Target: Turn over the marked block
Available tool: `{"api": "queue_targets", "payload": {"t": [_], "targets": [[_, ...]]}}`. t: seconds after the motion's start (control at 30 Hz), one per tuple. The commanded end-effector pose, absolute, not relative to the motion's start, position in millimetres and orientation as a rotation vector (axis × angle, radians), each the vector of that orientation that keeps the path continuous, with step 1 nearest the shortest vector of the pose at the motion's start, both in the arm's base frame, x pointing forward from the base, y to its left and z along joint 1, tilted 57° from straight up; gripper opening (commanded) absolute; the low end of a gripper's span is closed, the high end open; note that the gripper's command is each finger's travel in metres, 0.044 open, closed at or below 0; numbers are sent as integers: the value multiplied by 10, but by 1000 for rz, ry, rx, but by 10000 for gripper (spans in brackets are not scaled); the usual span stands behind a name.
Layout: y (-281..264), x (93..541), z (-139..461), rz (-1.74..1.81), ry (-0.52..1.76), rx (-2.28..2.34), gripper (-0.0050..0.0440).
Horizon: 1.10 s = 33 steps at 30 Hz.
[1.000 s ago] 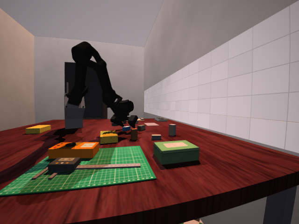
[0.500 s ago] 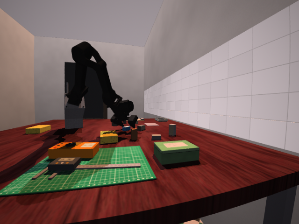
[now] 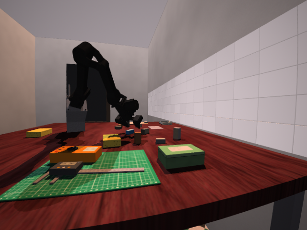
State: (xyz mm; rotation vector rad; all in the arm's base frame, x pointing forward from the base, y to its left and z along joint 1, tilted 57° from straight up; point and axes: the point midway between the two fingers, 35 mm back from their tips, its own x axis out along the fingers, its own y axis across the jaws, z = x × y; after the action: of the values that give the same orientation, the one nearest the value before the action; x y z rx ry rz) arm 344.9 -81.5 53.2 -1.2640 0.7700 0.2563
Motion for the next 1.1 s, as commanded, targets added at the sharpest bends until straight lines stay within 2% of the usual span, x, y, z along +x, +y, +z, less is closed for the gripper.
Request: {"api": "queue_targets", "payload": {"t": [0.0,0.4,0.87,1.07], "targets": [[-625,3524,665,239,751,-1266,440],[-234,3611,705,250,763,-1263,440],[-194,3605,779,225,774,-1265,440],[-161,3519,860,154,866,-1286,440]]}}
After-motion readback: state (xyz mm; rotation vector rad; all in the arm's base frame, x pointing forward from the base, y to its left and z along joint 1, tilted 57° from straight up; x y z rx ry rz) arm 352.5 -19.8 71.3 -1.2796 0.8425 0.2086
